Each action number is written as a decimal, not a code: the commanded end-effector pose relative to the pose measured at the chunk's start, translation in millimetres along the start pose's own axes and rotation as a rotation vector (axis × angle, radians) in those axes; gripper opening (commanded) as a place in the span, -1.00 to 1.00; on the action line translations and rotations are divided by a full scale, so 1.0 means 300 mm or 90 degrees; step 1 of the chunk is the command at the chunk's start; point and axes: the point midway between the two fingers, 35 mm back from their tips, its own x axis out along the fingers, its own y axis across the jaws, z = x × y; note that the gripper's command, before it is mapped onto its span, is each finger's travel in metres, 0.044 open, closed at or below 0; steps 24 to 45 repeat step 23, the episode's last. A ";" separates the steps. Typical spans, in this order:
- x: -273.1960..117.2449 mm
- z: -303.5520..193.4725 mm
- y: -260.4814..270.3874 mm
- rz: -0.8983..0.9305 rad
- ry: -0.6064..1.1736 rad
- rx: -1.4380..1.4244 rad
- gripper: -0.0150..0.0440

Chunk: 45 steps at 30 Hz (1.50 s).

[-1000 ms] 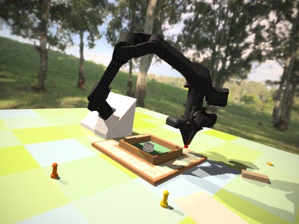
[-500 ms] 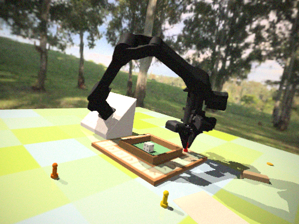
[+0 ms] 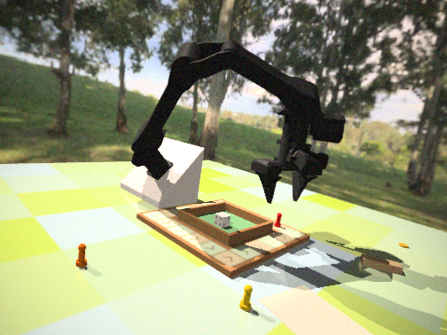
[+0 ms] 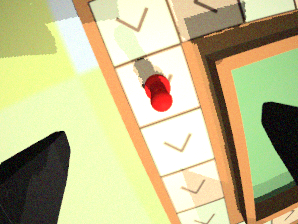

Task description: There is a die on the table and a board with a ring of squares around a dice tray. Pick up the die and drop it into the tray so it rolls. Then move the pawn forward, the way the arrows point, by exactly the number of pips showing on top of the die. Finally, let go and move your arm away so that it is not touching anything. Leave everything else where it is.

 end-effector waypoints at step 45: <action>-0.249 -0.301 -0.317 0.007 0.004 -0.094 1.00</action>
